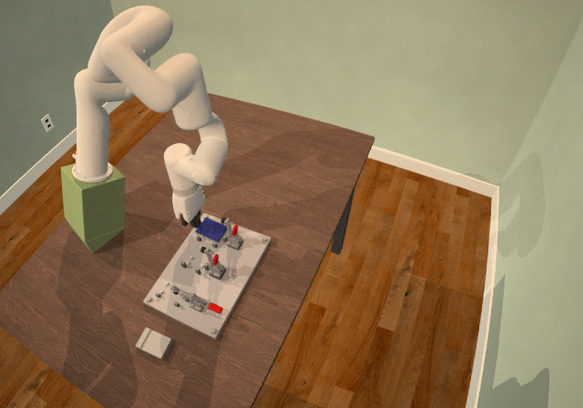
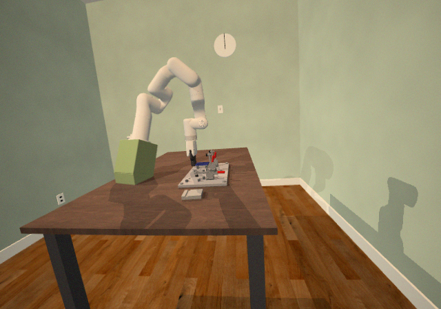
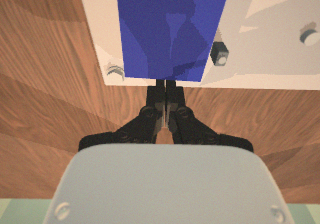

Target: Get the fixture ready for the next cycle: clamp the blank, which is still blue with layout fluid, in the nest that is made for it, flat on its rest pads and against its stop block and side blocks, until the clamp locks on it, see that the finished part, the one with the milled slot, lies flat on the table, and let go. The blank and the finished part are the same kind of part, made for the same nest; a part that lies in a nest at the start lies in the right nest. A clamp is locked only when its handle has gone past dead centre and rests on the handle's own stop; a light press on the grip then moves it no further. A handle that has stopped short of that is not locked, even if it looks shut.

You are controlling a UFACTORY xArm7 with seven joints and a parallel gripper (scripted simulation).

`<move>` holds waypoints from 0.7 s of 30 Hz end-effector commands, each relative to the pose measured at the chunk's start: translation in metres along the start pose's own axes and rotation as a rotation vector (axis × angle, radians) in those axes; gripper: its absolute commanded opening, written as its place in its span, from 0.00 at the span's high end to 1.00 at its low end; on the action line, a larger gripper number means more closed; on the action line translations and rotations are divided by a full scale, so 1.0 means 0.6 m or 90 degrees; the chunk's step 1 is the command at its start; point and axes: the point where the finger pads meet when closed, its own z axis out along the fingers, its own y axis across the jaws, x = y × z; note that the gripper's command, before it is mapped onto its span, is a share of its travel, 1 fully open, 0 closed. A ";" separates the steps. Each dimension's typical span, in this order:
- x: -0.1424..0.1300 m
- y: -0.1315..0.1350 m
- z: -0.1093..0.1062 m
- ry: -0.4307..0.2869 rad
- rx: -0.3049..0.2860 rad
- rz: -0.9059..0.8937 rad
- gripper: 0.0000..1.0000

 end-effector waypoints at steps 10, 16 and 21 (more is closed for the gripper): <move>0.005 0.000 -0.001 0.001 0.000 0.000 1.00; 0.009 0.000 -0.001 0.001 0.000 0.000 1.00; 0.009 0.000 -0.001 0.001 0.000 0.000 1.00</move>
